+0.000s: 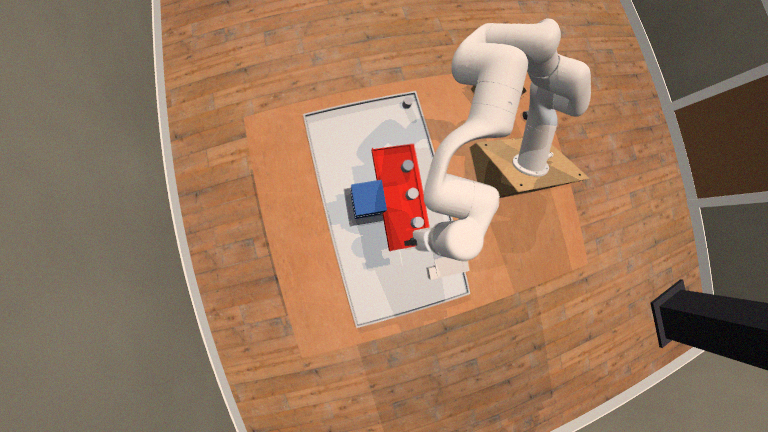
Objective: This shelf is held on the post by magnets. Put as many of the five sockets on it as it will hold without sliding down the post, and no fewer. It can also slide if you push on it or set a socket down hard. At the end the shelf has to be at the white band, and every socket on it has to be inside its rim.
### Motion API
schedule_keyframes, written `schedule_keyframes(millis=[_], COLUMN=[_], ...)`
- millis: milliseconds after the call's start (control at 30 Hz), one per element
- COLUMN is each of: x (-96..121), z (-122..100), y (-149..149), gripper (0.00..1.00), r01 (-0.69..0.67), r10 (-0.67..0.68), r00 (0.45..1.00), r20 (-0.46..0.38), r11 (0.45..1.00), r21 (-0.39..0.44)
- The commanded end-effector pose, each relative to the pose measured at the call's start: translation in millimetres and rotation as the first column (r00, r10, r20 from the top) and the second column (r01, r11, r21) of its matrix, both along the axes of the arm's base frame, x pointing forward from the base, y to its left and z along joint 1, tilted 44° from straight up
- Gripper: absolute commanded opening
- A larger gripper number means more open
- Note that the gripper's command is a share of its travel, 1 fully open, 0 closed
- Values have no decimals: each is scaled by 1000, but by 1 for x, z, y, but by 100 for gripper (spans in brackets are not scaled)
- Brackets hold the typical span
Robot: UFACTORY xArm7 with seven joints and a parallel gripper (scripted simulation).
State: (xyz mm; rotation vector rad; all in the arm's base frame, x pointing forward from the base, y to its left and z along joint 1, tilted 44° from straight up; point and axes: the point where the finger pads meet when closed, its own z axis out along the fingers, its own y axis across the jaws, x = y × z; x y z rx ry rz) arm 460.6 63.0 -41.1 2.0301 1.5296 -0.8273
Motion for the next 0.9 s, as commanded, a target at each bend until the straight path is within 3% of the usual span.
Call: schedule_keyframes(millis=[0,500,533,633,700,733,767,833,867], x=[2,2,2,-13,-40,-40,-58,-58,-78], z=[4,4,5,21,45,45,58,58,71], y=[5,5,5,5,1,1,-2,-2,-7], gripper=[52,52,100,100,100,100,100,100,100], r01=[-3,-3,-3,-3,-5,-5,-6,-6,-6], r10=[3,3,3,3,5,5,6,6,6], r00=[1000,1000,1000,1000,1000,1000,1000,1000,1000], r20=[3,3,3,1,-2,-2,-2,-2,-2], r11=[1000,1000,1000,1000,1000,1000,1000,1000,1000], r21=[3,3,3,11,20,20,22,22,22])
